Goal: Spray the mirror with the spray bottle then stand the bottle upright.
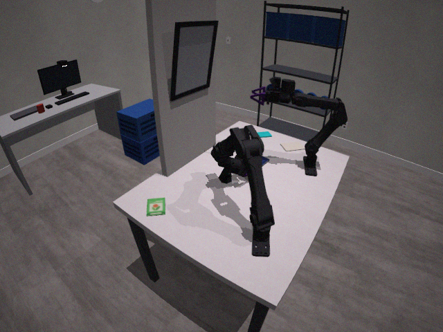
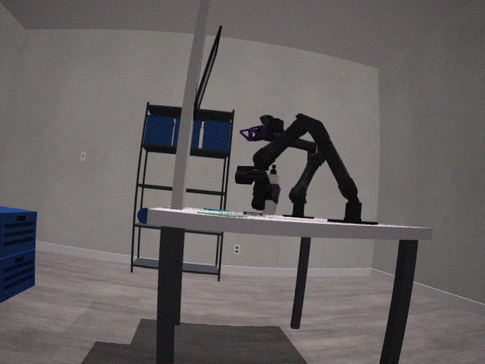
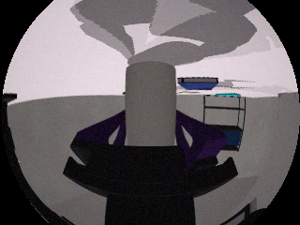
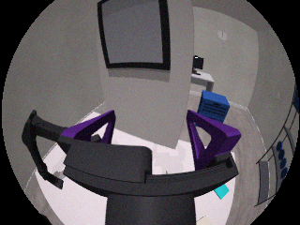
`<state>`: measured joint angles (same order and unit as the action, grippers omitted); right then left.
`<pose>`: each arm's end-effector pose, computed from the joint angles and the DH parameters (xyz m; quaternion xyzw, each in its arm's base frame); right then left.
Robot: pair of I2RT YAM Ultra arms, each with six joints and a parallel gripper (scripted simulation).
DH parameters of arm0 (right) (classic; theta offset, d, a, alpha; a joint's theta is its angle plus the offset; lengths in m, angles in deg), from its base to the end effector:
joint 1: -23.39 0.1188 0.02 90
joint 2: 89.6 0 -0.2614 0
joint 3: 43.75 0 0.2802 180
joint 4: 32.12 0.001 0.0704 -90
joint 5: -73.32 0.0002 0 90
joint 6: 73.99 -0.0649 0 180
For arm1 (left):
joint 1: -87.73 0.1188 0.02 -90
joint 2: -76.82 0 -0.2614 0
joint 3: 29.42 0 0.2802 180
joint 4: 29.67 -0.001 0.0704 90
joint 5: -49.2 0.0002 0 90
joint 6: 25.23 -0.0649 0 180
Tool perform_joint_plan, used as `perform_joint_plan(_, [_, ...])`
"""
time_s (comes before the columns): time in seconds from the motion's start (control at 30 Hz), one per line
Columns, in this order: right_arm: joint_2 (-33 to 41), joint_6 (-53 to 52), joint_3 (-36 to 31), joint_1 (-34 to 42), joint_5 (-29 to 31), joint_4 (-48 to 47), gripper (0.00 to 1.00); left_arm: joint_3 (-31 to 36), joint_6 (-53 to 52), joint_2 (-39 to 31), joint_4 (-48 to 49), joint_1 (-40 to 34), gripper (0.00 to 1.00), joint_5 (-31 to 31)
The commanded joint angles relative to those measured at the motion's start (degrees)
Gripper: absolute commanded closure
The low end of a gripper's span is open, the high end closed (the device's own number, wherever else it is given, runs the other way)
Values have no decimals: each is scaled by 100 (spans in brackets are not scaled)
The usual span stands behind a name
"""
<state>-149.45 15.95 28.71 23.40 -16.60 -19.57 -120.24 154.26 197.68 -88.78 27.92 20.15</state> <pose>0.2974 0.0010 0.4059 0.0008 0.7067 -0.0001 0.7075 0.1519 -0.3720 0.1010 0.2171 -0.8340 0.1404 0.4874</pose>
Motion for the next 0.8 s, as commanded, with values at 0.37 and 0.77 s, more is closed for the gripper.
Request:
perform_joint_plan(0.37, [-66, 37, -36, -18, -27, 91, 0, -41, -29, -78, -31, -7, 100, 316])
perform_joint_plan(0.77, [-66, 37, -36, -18, -27, 91, 0, -134, 3, -89, -10, 21, 27, 370])
